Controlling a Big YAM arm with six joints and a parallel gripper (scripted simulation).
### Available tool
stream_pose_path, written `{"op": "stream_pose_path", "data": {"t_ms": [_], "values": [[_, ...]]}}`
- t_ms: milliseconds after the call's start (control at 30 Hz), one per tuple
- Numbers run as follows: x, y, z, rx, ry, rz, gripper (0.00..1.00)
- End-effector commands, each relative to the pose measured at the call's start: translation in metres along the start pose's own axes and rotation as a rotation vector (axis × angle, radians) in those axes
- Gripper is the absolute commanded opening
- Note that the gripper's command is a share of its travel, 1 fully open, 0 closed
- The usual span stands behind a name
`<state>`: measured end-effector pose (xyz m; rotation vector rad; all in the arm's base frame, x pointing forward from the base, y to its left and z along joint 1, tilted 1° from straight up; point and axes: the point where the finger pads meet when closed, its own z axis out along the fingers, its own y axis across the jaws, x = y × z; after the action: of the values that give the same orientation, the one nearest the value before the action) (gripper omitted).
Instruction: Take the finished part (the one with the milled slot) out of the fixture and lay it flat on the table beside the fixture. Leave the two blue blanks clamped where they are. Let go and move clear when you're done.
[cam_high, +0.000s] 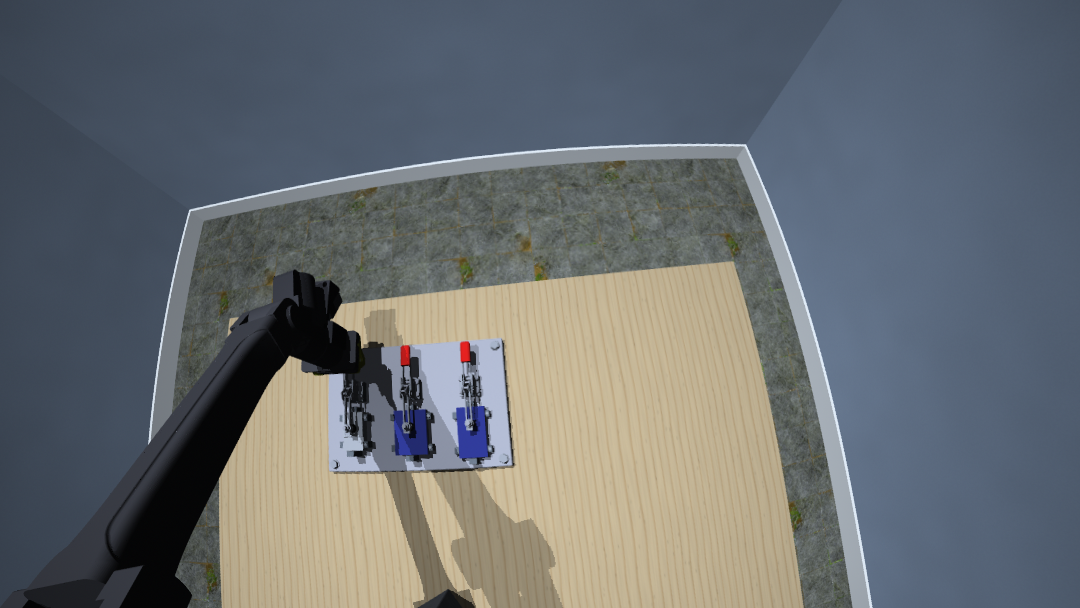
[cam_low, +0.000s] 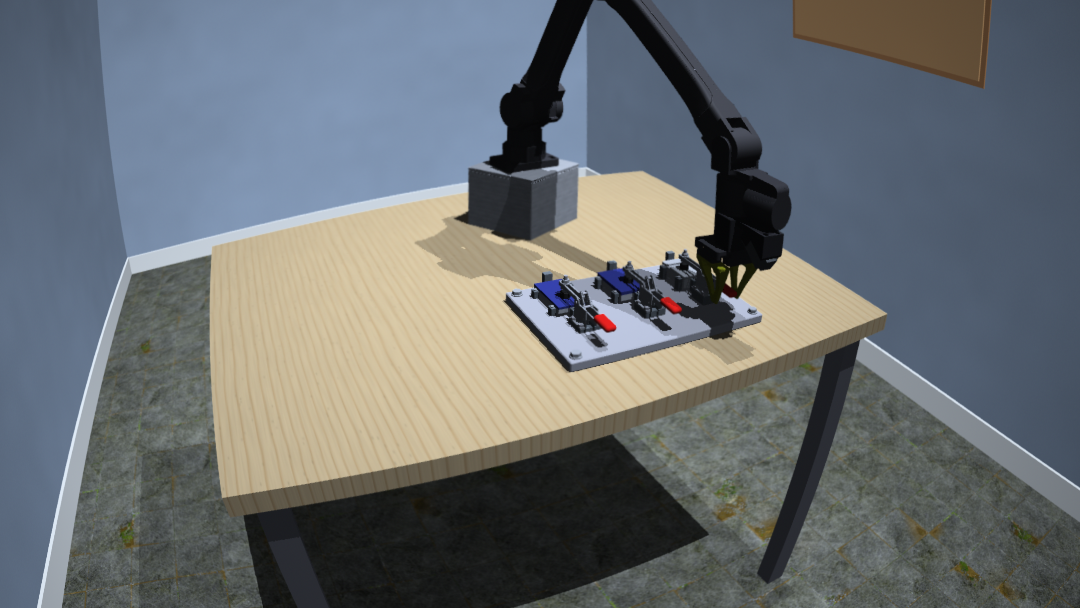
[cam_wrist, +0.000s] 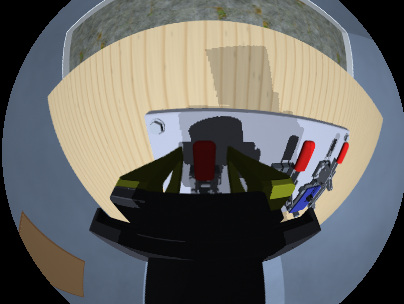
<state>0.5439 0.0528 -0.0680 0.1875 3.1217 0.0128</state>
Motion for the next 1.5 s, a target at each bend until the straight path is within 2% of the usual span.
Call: {"op": "stream_pose_path", "data": {"t_ms": [0, 1167, 1467], "values": [[-0.007, -0.004, -0.019, -0.013, -0.040, 0.021, 0.45], [-0.006, -0.002, -0.020, -0.012, -0.039, 0.018, 0.45], [-0.016, 0.000, -0.027, -0.017, -0.060, 0.017, 0.45]]}}
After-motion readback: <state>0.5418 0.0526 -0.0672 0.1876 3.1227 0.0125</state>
